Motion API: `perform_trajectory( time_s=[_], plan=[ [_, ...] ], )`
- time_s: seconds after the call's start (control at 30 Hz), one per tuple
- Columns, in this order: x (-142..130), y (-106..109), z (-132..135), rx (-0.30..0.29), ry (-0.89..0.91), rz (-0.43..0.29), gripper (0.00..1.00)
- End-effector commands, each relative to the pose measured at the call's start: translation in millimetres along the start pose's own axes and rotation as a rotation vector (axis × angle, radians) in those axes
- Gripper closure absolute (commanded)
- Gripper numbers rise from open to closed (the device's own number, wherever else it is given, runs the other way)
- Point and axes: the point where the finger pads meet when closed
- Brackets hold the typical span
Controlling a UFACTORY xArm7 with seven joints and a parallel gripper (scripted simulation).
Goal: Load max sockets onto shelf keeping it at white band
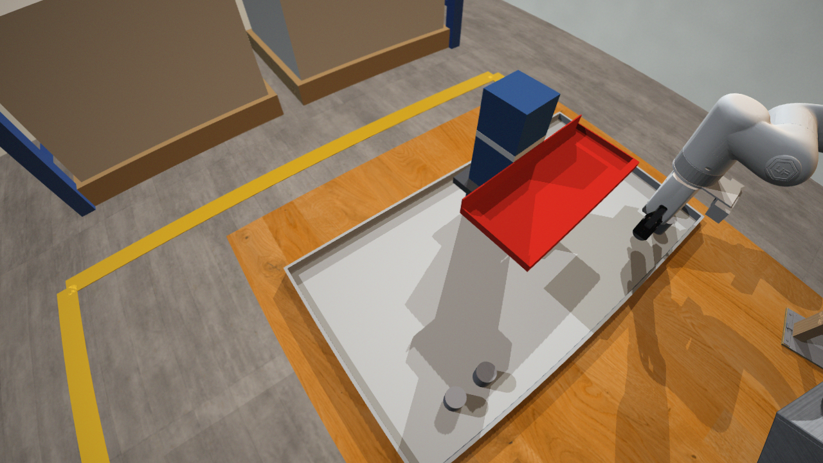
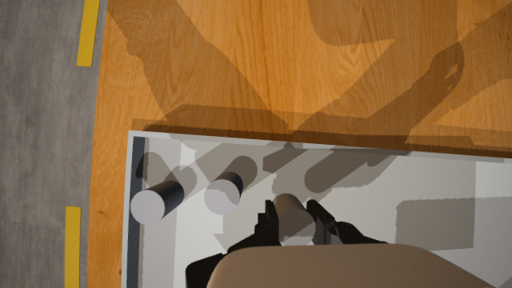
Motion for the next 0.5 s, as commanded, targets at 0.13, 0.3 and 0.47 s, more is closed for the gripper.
perform_trajectory(
  time_s=[0.13, 0.3, 0.47],
  plan=[
    [-0.5, 14.9, -0.4, 0.001, 0.001, -0.002, 1.00],
    [-0.5, 14.9, -0.4, 0.001, 0.001, -0.002, 1.00],
    [-0.5, 14.9, -0.4, 0.001, 0.001, -0.002, 1.00]
  ],
)
Point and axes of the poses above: the point where the finger pads meet when closed, its own y axis back along the fingers, its own z axis across the jaws, x = y × z, and after that the axes turned 1 degree about -y, right-handed
